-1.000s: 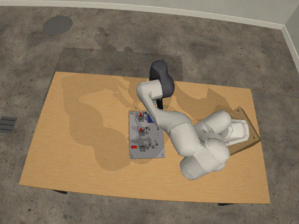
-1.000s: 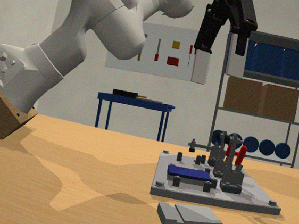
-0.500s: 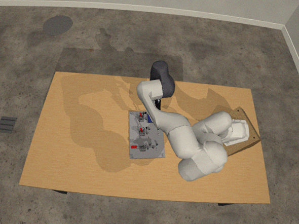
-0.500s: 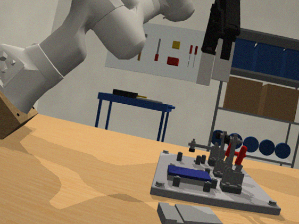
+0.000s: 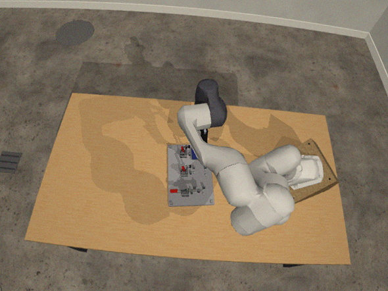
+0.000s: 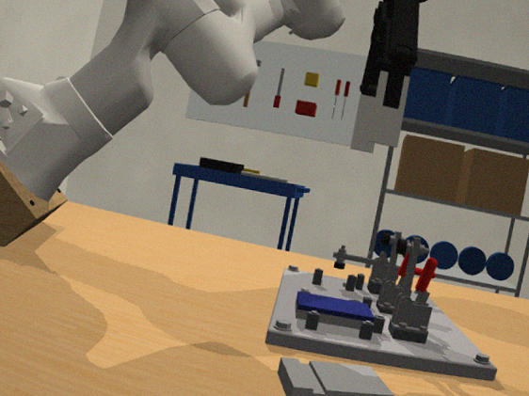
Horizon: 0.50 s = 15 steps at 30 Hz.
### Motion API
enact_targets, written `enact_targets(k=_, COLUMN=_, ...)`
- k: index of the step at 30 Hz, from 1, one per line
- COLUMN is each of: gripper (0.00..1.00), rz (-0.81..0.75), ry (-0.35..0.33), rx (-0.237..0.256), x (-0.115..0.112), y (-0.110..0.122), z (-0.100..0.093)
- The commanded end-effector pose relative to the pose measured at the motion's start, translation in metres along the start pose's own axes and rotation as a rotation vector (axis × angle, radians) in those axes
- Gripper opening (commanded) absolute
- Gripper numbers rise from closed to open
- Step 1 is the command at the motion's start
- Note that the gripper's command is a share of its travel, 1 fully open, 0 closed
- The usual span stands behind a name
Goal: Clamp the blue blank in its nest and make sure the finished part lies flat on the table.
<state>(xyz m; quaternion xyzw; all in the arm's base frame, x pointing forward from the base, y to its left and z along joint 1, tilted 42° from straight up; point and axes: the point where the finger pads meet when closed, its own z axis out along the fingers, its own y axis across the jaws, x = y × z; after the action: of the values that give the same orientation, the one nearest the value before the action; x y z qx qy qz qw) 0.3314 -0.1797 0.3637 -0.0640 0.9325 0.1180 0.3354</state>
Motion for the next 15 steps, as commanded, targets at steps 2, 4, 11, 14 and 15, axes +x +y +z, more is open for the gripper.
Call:
enact_targets(k=2, gripper=1.0, rz=0.018, ry=-0.003, rx=-0.003, x=-0.0009, y=0.0011, z=0.0001)
enact_targets(k=4, gripper=1.0, rz=0.018, ry=-0.003, rx=-0.003, x=-0.0009, y=0.0011, z=0.0001)
enact_targets(k=11, gripper=0.28, rz=0.018, ry=-0.003, rx=-0.003, x=-0.0009, y=0.0011, z=0.0001)
enact_targets(k=14, gripper=0.28, rz=0.018, ry=-0.003, rx=-0.003, x=-0.0009, y=0.0011, z=0.0001)
enact_targets(k=15, gripper=0.28, rz=0.018, ry=-0.003, rx=-0.003, x=-0.0009, y=0.0011, z=0.0001)
